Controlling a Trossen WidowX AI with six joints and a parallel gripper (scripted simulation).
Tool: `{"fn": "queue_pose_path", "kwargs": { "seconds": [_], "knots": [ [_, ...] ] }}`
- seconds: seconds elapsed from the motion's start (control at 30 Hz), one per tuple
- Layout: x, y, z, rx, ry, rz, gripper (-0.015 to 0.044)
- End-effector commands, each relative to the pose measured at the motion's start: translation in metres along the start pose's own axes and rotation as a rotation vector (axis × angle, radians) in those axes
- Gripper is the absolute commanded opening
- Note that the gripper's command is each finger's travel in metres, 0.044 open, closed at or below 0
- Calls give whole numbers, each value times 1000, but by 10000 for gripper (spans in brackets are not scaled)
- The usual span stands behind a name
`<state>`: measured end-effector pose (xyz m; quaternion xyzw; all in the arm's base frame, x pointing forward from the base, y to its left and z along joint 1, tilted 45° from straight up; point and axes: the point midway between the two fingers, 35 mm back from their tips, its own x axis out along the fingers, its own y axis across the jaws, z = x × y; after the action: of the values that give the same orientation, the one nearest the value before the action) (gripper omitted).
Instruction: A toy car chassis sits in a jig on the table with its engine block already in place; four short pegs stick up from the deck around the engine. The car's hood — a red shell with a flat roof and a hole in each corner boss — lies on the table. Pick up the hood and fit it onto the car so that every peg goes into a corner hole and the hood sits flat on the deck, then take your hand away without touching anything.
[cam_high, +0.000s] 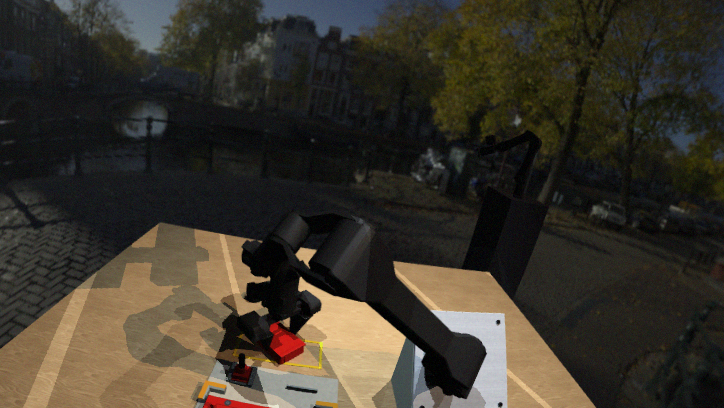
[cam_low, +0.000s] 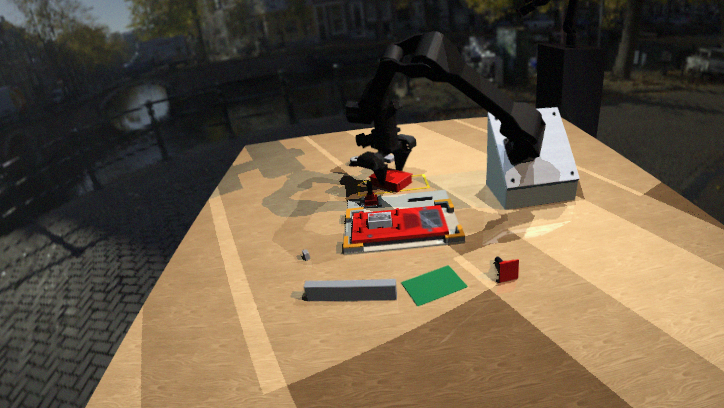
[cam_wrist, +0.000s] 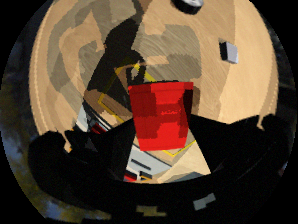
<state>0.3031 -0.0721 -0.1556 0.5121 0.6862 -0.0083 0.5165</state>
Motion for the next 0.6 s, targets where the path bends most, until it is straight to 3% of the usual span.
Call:
{"fn": "queue_pose_path", "kwargs": {
  "seconds": [0.0, 0.1, 0.43, 0.57],
  "knots": [
    [0, 0, 0, 0, 0, 0, 295],
    [0, 0, 0, 0, 0, 0, 275],
    [-17, 0, 0, 0, -1, -1, 12],
    [-32, 0, 0, 0, -1, -1, 0]
  ]
}}
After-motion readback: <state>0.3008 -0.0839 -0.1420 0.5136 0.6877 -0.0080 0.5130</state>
